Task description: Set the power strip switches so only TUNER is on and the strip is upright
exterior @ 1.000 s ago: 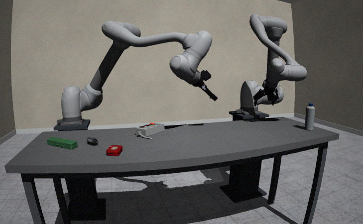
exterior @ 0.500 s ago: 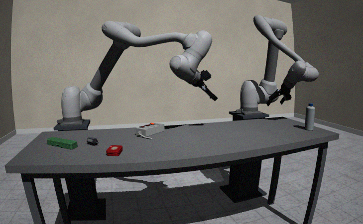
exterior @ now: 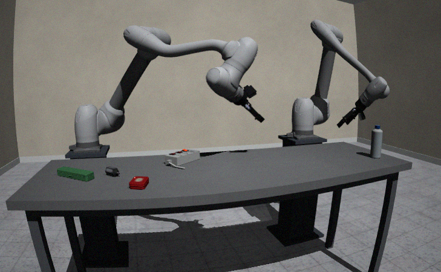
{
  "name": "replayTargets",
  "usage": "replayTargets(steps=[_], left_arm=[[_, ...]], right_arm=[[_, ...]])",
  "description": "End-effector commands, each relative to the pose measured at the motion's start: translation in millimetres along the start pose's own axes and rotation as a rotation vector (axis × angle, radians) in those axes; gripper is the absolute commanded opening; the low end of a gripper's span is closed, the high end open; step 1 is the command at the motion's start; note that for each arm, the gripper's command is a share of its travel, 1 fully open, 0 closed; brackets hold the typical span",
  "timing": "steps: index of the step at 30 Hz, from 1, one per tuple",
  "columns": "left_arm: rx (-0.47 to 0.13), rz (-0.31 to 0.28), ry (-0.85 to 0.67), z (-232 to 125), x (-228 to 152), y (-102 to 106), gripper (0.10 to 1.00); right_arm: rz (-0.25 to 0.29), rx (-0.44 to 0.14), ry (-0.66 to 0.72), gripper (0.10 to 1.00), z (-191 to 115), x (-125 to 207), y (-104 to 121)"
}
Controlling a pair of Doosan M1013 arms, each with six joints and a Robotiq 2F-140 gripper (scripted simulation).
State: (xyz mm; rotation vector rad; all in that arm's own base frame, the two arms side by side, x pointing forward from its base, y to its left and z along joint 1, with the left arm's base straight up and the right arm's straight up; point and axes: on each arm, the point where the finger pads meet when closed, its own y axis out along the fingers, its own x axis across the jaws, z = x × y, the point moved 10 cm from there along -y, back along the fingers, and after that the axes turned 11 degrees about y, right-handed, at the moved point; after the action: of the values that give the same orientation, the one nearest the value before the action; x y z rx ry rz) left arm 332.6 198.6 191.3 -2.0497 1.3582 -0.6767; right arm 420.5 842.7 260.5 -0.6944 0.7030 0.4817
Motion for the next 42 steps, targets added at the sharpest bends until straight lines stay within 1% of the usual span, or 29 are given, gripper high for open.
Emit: replayTargets(steps=[1,8,16,18,25,33,35,42], left_arm=[[0.012,-0.083,-0.077,-7.7,-47.6,0.8,1.000],[0.032,-0.232,-0.228,-36.1,-123.9,19.0,1.000],[0.054,-0.390,-0.387,-77.7,-195.4,50.7,1.000],[0.054,-0.390,-0.387,-77.7,-195.4,50.7,1.000],[0.070,-0.512,-0.510,-116.2,-241.3,82.9,1.000],[0.086,-0.625,-0.624,-156.1,-275.8,117.9,1.000],[0.086,-0.625,-0.624,-156.1,-275.8,117.9,1.000],[0.096,-0.698,-0.698,-183.6,-293.4,142.9,1.000]], right_arm=[[0.000,0.001,-0.002,1.000,0.9,-1.0,-0.6],[0.000,0.001,-0.002,1.000,0.9,-1.0,-0.6],[0.000,0.001,-0.002,1.000,0.9,-1.0,-0.6],[0.000,0.001,-0.002,1.000,0.9,-1.0,-0.6],[0.000,0.001,-0.002,1.000,0.9,-1.0,-0.6],[0.000,0.001,-0.002,1.000,0.9,-1.0,-0.6],[0.000,0.001,-0.002,1.000,0.9,-1.0,-0.6],[0.000,0.001,-0.002,1.000,0.9,-1.0,-0.6]])
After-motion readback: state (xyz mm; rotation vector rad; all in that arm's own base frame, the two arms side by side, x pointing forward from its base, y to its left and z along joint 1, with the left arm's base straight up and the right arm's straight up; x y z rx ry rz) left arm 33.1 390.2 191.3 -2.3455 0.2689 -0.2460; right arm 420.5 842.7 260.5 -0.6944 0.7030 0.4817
